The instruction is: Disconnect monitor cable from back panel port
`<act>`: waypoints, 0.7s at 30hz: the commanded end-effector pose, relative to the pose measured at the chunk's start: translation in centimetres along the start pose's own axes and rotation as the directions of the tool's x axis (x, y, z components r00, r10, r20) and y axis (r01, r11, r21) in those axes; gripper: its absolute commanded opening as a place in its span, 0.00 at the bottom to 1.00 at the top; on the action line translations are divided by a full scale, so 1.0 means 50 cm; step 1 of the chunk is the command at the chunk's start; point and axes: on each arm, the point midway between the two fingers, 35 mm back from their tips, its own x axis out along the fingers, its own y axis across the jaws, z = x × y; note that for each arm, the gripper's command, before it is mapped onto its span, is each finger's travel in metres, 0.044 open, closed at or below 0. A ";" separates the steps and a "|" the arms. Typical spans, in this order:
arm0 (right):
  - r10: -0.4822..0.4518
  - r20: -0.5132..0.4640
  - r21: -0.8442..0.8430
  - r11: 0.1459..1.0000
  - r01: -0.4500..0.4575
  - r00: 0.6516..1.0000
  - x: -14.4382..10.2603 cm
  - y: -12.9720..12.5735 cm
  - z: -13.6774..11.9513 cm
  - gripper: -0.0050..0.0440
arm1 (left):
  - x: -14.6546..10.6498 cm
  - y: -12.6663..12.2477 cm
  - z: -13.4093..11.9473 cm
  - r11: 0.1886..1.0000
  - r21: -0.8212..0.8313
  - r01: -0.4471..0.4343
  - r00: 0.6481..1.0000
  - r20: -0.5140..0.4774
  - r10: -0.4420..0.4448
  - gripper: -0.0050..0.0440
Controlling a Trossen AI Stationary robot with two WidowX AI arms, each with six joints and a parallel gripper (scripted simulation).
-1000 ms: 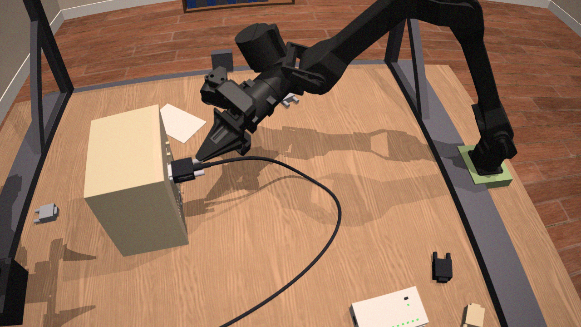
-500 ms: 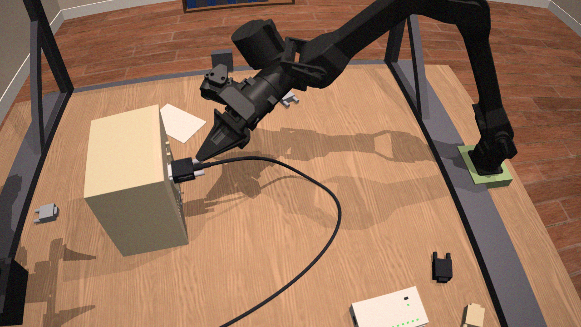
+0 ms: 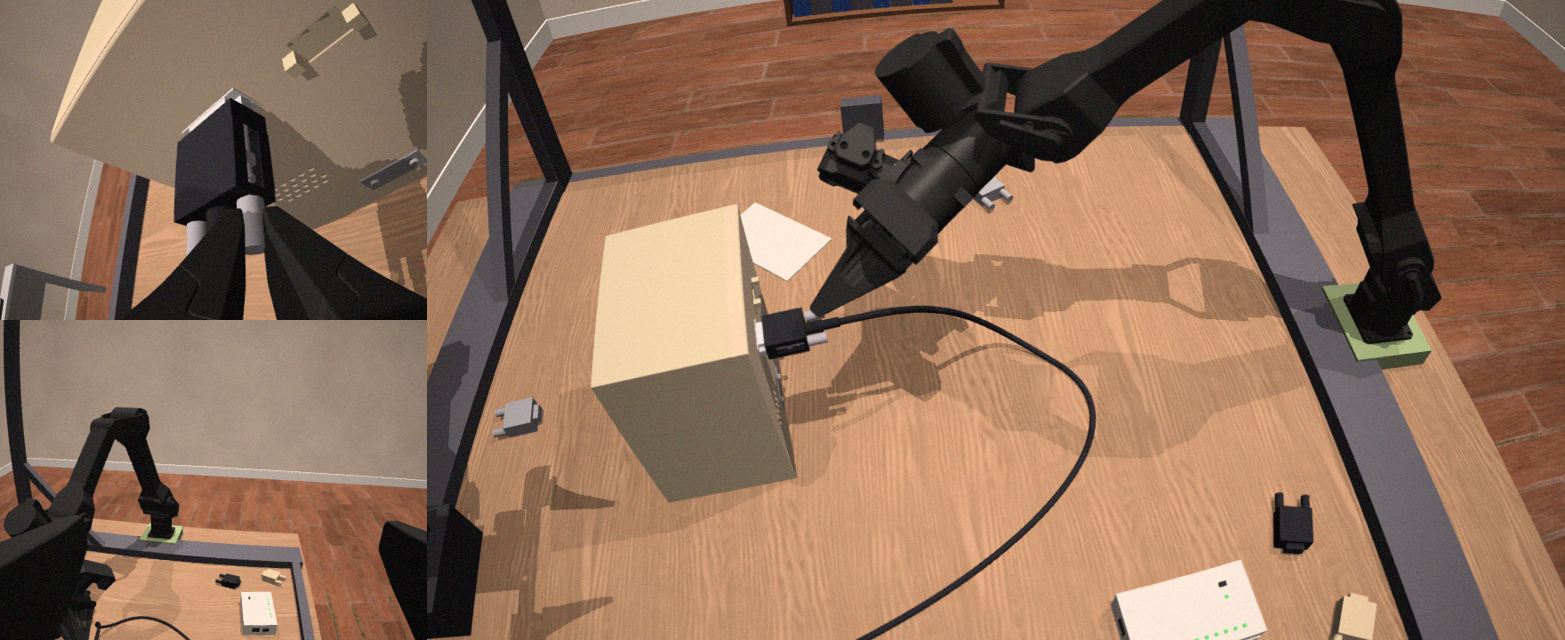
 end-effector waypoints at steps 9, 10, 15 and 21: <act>0.002 0.001 -0.005 1.000 -0.002 1.000 -0.001 0.002 0.005 1.00 | -0.014 0.020 0.011 0.999 -0.049 0.016 1.000 0.016 -0.015 0.10; 0.002 0.001 -0.005 1.000 -0.002 1.000 -0.001 0.002 0.005 1.00 | -0.014 0.020 0.011 0.999 -0.049 0.016 1.000 0.016 -0.015 0.10; 0.002 0.001 -0.005 1.000 -0.002 1.000 -0.001 0.002 0.005 1.00 | -0.011 0.020 0.013 0.999 -0.049 0.016 1.000 0.016 -0.015 0.10; 0.002 0.001 -0.005 1.000 -0.002 1.000 -0.001 0.002 0.005 1.00 | -0.008 0.020 0.015 0.999 -0.049 0.016 1.000 0.016 -0.015 0.10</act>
